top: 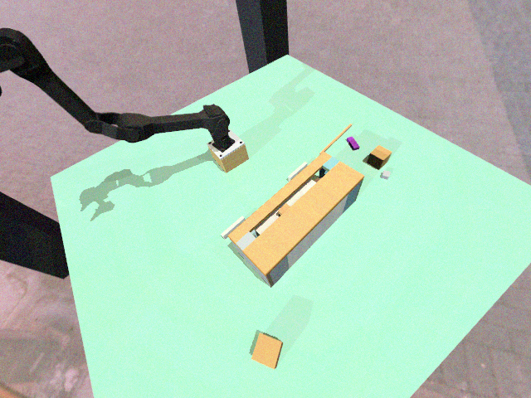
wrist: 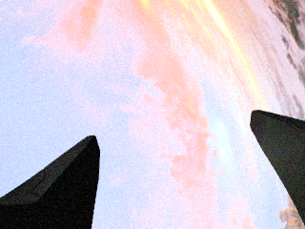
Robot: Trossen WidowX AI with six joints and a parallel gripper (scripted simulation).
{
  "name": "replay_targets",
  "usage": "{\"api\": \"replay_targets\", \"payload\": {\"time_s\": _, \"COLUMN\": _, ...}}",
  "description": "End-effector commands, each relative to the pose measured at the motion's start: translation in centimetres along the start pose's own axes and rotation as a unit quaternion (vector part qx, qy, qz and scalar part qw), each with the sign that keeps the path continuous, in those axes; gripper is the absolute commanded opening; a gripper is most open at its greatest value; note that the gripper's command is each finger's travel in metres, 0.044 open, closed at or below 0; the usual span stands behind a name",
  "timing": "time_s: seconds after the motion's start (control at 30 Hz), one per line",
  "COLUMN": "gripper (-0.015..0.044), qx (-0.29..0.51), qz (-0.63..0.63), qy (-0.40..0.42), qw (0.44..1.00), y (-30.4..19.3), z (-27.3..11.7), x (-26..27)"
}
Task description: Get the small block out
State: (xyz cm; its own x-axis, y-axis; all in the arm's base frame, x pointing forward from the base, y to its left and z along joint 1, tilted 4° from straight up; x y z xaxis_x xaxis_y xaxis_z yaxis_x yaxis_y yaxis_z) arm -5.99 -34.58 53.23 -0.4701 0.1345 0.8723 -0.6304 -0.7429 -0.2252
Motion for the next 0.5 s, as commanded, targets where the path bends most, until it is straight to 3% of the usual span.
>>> {"api": "replay_targets", "payload": {"time_s": 0.0, "gripper": 0.0400, "qx": 0.007, "qz": -0.053, "qy": 0.060, "qw": 0.997, "y": -4.1, "z": -1.6, "x": 3.5}}
{"api": "replay_targets", "payload": {"time_s": 0.27, "gripper": 0.0400, "qx": 0.002, "qz": -0.107, "qy": 0.182, "qw": 0.978, "y": -9.5, "z": -5.5, "x": 8.4}}
{"api": "replay_targets", "payload": {"time_s": 0.47, "gripper": 0.0400, "qx": 0.047, "qz": -0.189, "qy": 0.255, "qw": 0.947, "y": -16.9, "z": -8.8, "x": 11.4}}
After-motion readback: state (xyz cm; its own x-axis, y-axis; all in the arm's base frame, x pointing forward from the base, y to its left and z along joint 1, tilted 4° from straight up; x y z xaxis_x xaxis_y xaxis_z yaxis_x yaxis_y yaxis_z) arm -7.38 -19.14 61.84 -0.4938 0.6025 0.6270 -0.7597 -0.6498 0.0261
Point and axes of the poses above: the point midway between the two fingers, 35 mm back from their tips, its own z axis out along the fingers, its own x axis across the jaws, y = z × x, the point moved 10 cm from there along -z, back along the fingers, and after that the axes turned 10 degrees about -z, right-handed, at the moved point
